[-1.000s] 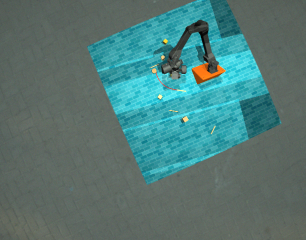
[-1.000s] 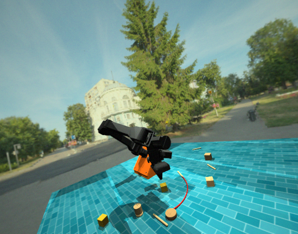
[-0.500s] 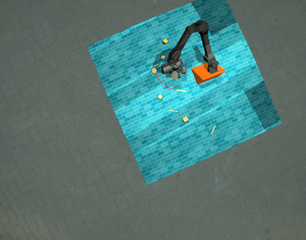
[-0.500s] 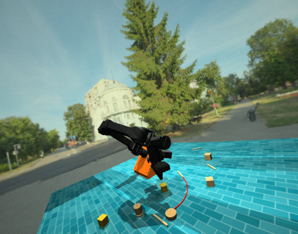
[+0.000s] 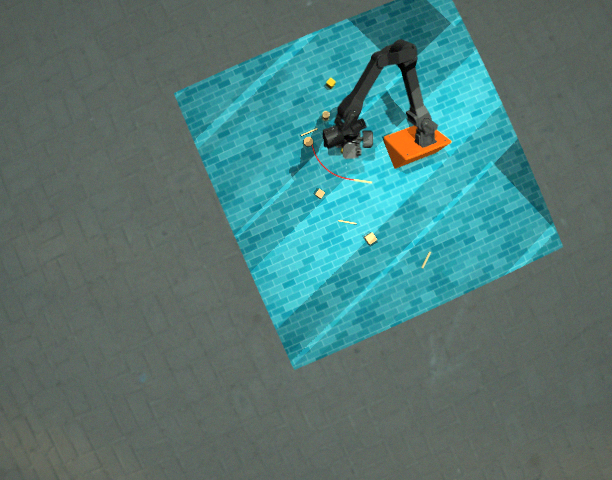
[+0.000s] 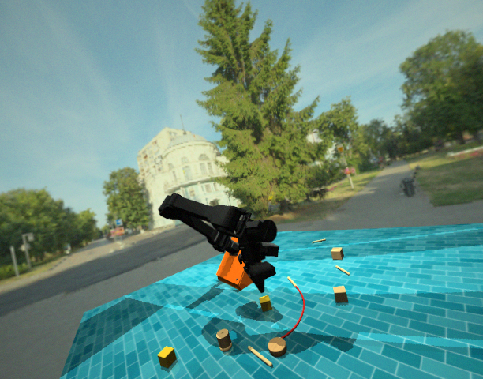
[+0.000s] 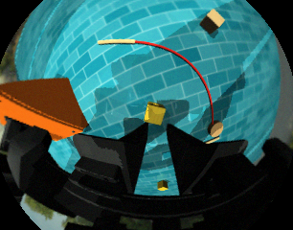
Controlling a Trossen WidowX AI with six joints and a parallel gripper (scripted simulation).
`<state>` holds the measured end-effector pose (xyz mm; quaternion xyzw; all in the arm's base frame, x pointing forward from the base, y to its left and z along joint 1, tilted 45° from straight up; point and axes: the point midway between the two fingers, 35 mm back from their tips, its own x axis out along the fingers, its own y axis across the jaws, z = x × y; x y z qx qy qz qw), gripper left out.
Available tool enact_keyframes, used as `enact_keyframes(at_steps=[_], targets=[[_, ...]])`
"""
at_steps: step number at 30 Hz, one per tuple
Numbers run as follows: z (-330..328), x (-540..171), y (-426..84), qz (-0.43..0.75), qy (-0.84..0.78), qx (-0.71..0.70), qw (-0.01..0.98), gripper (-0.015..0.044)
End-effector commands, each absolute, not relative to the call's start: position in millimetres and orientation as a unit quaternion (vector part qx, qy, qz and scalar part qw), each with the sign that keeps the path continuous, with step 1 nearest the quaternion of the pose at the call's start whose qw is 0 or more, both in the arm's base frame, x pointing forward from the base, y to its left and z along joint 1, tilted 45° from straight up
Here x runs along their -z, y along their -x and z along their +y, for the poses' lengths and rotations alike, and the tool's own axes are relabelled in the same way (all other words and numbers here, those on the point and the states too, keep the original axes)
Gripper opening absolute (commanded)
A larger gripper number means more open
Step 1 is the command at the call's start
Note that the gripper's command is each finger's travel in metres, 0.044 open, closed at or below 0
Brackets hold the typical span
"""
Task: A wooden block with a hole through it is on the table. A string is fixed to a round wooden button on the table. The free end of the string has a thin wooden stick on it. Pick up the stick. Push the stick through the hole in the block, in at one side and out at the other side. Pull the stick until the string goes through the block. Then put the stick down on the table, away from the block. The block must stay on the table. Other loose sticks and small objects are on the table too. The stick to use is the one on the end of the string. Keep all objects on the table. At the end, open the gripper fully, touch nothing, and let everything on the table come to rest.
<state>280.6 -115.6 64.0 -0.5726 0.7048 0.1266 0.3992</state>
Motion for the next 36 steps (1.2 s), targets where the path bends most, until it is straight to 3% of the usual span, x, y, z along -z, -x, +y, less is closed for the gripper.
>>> enact_keyframes(at_steps=[1, 3, 17, 20, 27, 29, 34, 36], targets=[[-115.6, -64.0, -280.6, 0.705, 0.573, -0.127, 0.399, 0.0028], [-115.6, -64.0, -280.6, 0.705, 0.573, -0.127, 0.399, 0.0], [-115.6, -64.0, -280.6, 0.705, 0.573, -0.127, 0.399, 0.0], [-100.8, -49.4, -286.6, 0.686, 0.611, -0.203, 0.339, 0.0079], [-30.1, 20.9, -293.6, 0.506, 0.697, -0.508, 0.005, 0.0263], [-19.5, 31.9, -291.5, 0.466, 0.695, -0.545, -0.052, 0.0315], [-15.4, 36.4, -290.4, 0.449, 0.693, -0.559, -0.074, 0.044], [-15.4, 36.4, -290.4, 0.449, 0.693, -0.559, -0.074, 0.044]])
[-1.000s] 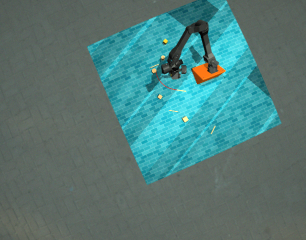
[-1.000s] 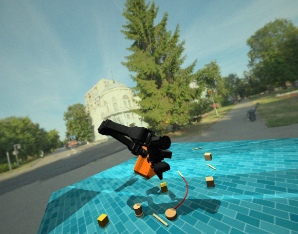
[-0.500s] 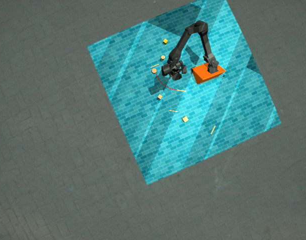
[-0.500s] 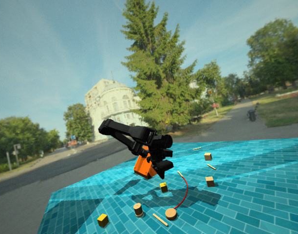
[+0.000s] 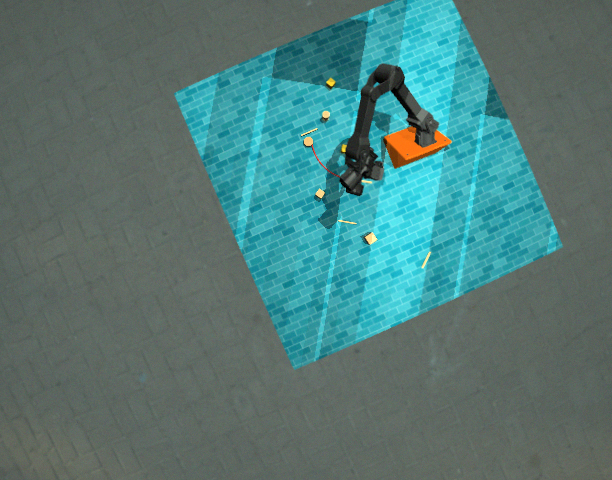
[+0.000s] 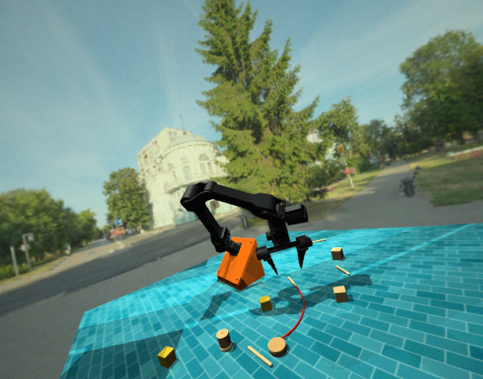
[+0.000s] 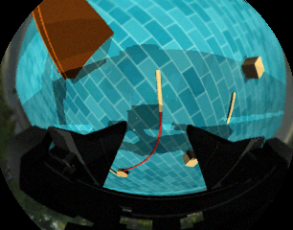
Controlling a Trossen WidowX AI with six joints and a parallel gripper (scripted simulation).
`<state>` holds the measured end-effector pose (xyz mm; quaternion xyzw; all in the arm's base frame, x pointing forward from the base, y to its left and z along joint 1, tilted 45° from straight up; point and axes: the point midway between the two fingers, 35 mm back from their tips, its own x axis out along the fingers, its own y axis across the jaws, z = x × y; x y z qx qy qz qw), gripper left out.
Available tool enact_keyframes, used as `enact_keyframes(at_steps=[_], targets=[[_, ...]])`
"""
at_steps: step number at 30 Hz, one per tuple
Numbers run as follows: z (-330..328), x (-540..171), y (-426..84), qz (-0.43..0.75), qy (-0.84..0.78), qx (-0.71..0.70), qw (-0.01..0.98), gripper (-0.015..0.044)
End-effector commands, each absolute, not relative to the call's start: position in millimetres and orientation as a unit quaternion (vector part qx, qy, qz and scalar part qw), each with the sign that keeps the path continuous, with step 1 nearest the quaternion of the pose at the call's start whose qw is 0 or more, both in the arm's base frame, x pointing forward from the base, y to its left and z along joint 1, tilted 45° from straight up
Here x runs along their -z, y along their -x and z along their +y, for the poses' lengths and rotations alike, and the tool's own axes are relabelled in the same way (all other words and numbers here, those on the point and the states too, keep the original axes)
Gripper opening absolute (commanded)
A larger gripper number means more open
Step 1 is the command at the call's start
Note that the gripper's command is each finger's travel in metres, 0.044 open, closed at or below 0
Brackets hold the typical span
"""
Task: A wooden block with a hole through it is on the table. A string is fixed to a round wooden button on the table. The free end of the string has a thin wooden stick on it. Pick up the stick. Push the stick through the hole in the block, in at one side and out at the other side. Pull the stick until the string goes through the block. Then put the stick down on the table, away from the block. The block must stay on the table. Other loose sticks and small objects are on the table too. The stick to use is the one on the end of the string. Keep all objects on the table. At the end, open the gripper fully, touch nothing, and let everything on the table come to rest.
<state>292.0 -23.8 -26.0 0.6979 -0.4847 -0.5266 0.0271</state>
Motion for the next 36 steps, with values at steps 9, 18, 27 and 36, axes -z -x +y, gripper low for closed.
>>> enact_keyframes(at_steps=[9, 18, 27, 36], targets=[[-15.4, 36.4, -290.4, -0.449, -0.693, 0.559, 0.074, 0.0387], [-15.4, 36.4, -290.4, -0.449, -0.693, 0.559, 0.074, 0.0151], [-15.4, 36.4, -290.4, -0.449, -0.693, 0.559, 0.074, 0.0124], [-20.4, 41.8, -290.8, -0.449, -0.693, 0.559, 0.074, 0.0124]])
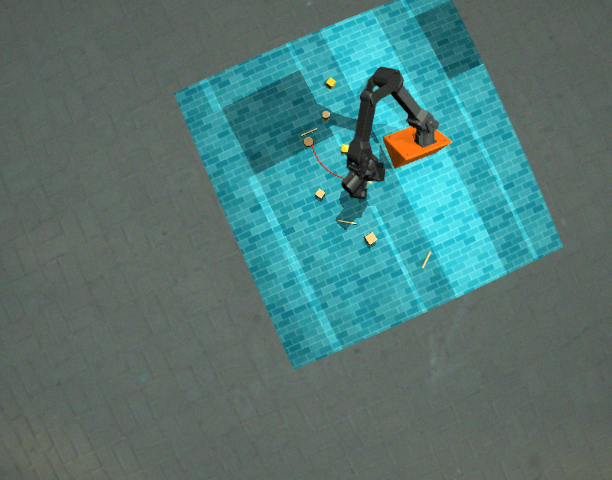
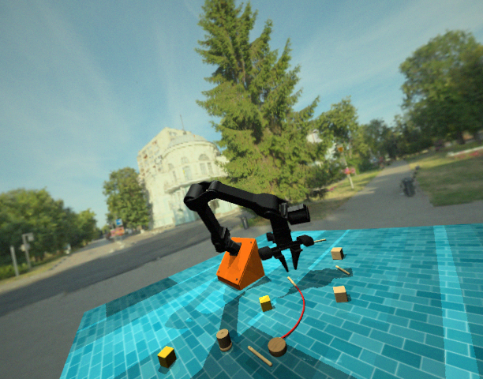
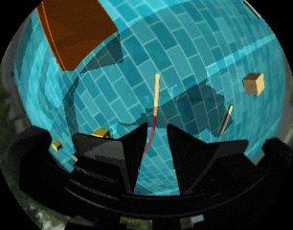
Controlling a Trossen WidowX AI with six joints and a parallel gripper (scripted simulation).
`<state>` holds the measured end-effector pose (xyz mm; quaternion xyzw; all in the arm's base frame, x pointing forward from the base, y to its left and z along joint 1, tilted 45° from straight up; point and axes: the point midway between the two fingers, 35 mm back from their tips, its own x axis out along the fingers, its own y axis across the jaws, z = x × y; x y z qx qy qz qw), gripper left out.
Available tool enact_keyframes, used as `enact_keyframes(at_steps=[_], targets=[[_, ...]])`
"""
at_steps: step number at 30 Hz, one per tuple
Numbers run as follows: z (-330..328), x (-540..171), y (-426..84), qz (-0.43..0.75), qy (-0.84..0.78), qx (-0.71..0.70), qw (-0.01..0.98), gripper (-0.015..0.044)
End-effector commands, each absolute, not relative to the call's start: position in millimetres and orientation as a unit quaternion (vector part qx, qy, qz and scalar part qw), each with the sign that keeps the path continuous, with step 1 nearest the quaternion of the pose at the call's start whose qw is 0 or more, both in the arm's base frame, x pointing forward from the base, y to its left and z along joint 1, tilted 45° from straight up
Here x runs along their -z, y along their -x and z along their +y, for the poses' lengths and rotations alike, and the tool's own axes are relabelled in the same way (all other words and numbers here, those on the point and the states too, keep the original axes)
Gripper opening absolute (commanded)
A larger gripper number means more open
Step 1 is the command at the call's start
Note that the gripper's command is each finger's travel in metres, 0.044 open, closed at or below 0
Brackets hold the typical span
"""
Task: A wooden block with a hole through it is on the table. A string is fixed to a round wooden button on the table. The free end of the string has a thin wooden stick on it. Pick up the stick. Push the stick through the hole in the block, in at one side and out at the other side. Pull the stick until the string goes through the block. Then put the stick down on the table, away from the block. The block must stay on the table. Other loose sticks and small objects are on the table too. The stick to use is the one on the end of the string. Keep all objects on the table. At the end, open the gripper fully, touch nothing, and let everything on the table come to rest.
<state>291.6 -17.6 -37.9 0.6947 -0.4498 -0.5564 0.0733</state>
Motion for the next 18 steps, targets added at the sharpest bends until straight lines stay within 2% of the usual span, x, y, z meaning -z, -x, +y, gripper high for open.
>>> enact_keyframes(at_steps=[1, 18], targets=[[-21.5, 43.0, -290.9, -0.449, -0.693, 0.559, 0.074, 0.0124], [-41.3, 63.0, -290.7, -0.449, -0.693, 0.559, 0.074, 0.0124]])
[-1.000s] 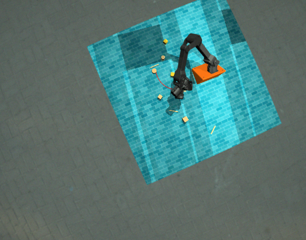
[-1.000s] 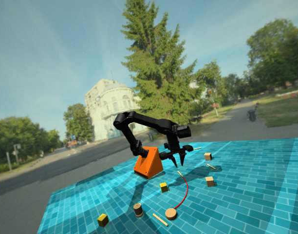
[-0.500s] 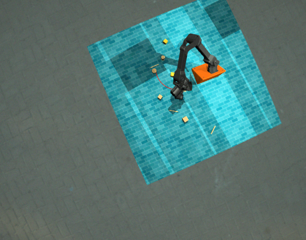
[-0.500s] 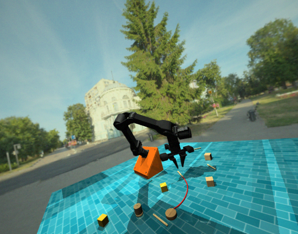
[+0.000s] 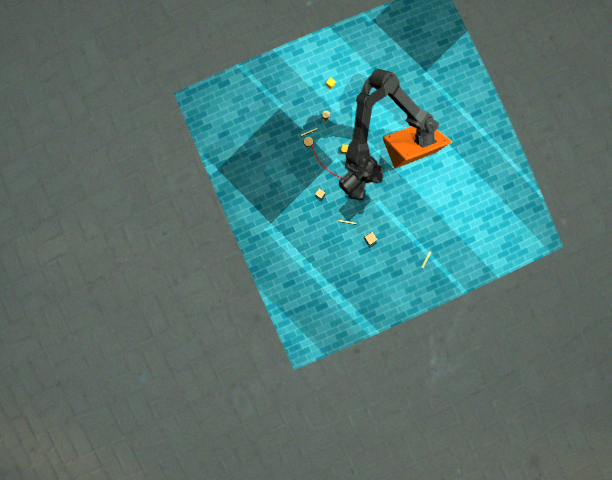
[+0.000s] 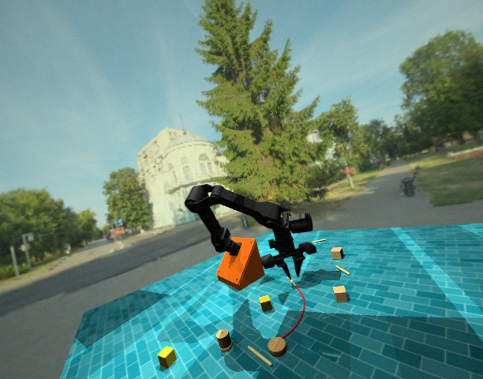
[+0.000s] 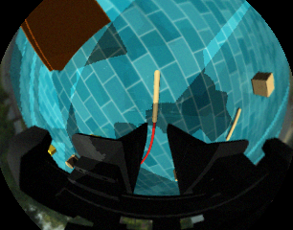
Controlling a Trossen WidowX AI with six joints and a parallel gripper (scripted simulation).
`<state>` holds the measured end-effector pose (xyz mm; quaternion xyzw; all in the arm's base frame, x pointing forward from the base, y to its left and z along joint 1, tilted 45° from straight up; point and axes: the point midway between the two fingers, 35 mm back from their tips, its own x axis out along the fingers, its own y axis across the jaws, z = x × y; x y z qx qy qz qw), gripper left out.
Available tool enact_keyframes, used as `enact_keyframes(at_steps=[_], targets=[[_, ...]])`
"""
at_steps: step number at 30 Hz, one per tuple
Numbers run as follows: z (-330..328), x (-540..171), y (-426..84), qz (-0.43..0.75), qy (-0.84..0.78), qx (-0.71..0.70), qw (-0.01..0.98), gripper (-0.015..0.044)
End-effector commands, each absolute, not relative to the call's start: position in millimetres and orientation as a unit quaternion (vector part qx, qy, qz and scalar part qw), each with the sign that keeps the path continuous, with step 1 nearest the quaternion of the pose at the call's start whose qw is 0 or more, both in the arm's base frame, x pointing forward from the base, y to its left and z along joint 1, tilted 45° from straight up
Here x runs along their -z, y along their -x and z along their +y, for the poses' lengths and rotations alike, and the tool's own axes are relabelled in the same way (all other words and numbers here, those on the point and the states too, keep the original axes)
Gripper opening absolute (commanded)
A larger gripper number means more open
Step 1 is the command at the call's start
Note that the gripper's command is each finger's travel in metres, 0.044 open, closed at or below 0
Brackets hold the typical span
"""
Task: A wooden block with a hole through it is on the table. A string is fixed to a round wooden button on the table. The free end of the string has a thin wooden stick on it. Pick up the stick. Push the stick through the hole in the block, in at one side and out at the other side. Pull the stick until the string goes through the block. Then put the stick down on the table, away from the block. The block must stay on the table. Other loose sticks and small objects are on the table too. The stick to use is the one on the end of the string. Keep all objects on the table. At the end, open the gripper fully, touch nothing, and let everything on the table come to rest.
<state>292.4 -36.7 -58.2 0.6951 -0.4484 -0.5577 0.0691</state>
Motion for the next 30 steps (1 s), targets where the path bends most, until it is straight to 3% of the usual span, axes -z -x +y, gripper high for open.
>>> enact_keyframes(at_steps=[1, 21, 26, 30], targets=[[-42.5, 64.1, -290.6, -0.449, -0.693, 0.559, 0.074, 0.0124], [-58.4, 78.7, -288.3, -0.45, -0.693, 0.558, 0.075, 0.0124], [-57.2, 77.8, -288.7, -0.45, -0.693, 0.559, 0.072, 0.0], [-57.2, 77.8, -288.7, -0.45, -0.693, 0.559, 0.072, 0.0]])
